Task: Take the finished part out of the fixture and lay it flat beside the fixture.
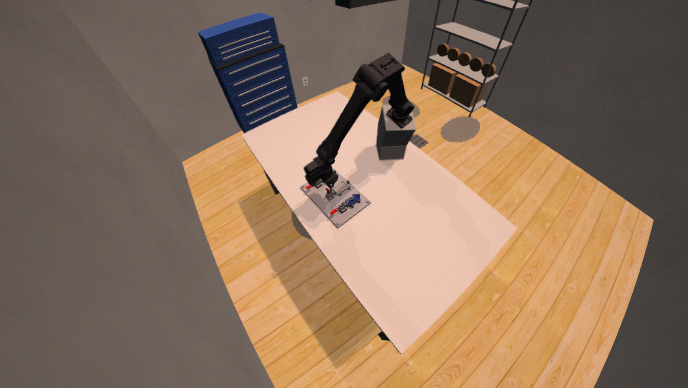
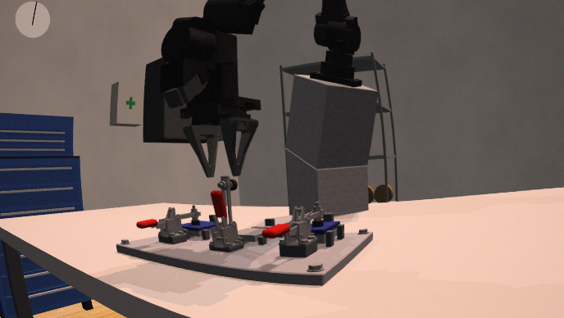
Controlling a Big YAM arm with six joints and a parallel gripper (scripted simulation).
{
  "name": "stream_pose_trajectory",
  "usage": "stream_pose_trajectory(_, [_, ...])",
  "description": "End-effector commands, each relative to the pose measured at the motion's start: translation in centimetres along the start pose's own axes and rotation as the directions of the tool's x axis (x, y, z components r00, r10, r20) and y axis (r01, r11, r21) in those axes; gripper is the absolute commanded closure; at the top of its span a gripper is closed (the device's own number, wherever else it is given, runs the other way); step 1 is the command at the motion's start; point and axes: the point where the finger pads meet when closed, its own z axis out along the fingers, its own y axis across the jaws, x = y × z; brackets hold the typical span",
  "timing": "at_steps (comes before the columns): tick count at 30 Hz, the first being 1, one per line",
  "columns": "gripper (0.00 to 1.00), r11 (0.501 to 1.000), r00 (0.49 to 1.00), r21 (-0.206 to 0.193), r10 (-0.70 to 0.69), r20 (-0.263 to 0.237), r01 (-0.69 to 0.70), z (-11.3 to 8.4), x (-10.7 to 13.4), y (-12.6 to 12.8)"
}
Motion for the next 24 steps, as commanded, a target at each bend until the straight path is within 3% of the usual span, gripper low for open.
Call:
stream_pose_trajectory(1, [0.55,1.000,0.999,0.002,-0.030,0.031,0.030,-0.3,-1.9,0.3])
stream_pose_trajectory(4, [0.55,0.999,0.999,0.003,-0.034,0.030,0.034,0.3,-1.9,0.3])
stream_pose_trajectory(7, [0.55,0.999,0.998,0.003,-0.035,0.042,0.035,-0.6,-2.3,0.5])
stream_pose_trajectory(13, [0.55,0.999,0.999,0.003,-0.037,0.036,0.037,0.4,-2.2,0.3])
stream_pose_trajectory(16, [0.55,0.999,0.998,0.004,-0.036,0.044,0.036,-0.3,-2.5,0.3])
stream_pose_trajectory(24, [0.55,0.999,0.998,0.005,-0.040,0.046,0.040,0.2,-2.7,0.3])
